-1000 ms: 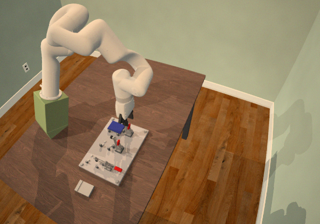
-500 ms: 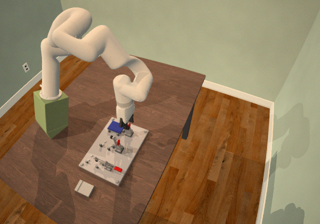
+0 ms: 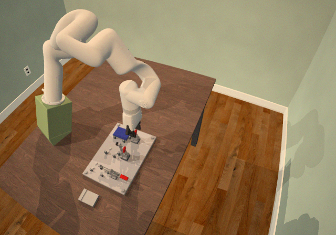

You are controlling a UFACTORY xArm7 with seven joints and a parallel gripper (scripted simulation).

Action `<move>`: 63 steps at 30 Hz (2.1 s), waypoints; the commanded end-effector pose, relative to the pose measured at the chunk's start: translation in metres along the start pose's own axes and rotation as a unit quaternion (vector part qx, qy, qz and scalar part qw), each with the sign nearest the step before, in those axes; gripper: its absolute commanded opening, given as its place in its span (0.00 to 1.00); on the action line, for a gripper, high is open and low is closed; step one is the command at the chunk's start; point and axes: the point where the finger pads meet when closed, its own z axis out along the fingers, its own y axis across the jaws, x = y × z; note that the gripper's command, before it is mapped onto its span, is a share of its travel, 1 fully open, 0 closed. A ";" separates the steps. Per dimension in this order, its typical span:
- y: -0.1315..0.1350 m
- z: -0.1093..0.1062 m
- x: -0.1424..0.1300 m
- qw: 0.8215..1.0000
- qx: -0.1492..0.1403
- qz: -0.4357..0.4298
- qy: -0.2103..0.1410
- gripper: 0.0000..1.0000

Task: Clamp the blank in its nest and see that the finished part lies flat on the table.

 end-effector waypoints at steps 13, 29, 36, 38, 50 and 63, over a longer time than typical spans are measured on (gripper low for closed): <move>0.000 0.017 0.001 1.000 0.000 0.000 0.001 0.47; 0.000 0.017 0.001 1.000 0.000 0.000 0.001 0.00; 0.000 0.017 0.001 1.000 0.000 0.000 0.001 0.00; 0.000 0.017 0.001 1.000 0.000 0.000 0.001 0.00; 0.000 0.017 0.001 1.000 0.000 0.000 0.001 0.00; 0.000 0.017 0.002 1.000 0.000 0.000 0.001 0.00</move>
